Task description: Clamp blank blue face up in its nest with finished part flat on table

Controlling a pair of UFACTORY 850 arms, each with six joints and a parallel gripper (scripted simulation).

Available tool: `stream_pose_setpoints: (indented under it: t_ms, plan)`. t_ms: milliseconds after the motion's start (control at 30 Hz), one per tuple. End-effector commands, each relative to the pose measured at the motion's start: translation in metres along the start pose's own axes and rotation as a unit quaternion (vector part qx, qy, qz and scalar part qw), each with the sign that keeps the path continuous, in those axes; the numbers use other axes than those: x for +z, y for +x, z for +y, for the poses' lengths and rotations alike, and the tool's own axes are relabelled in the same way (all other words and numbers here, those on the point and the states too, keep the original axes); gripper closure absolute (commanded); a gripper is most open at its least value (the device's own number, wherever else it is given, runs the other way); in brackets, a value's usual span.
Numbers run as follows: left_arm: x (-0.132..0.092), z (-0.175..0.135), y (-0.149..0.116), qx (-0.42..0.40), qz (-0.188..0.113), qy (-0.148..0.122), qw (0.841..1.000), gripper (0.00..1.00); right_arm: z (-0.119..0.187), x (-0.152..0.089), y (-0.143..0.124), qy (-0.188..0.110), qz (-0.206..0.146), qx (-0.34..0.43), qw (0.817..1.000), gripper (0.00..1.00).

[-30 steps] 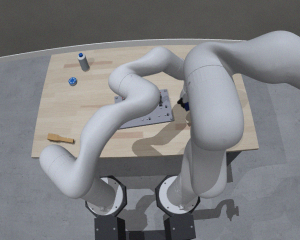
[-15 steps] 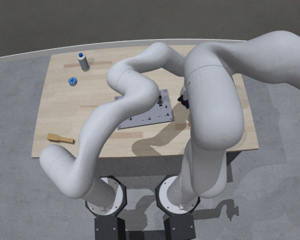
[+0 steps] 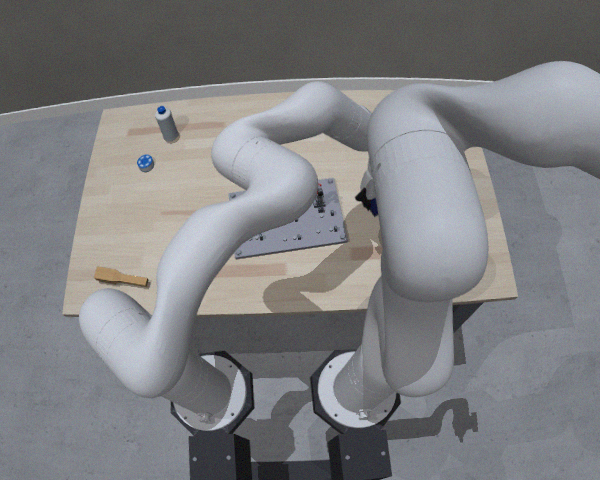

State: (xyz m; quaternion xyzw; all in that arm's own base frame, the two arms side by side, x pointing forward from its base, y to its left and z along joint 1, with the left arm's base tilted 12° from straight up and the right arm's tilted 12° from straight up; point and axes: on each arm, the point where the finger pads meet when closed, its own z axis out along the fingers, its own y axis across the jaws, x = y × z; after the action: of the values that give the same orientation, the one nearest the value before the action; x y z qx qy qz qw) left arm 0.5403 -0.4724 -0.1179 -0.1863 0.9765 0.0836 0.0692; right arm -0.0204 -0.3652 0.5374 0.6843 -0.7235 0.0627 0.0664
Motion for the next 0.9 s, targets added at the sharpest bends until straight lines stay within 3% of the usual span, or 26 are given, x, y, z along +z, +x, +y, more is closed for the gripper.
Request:
stream_pose_setpoints:
  t_ms: [0, 433, 867]
  plan:
    - [-0.0019, -0.0013, -0.0007, 0.0, -0.001, 0.001, 1.0, 1.0, 0.0, -0.0009, 0.0004, 0.0, 0.001, 0.0, 1.0, 0.0]
    - [-0.0019, -0.0014, -0.0007, 0.006, -0.001, 0.001, 1.0, 1.0, 0.0, -0.0009, 0.0004, 0.0, 0.001, 0.0, 1.0, 0.0]
    - [-0.0019, -0.0013, -0.0007, 0.122, -0.001, 0.001, 0.993, 1.0, 0.0, -0.0009, 0.0004, 0.0, 0.001, 0.0, 1.0, 0.0]
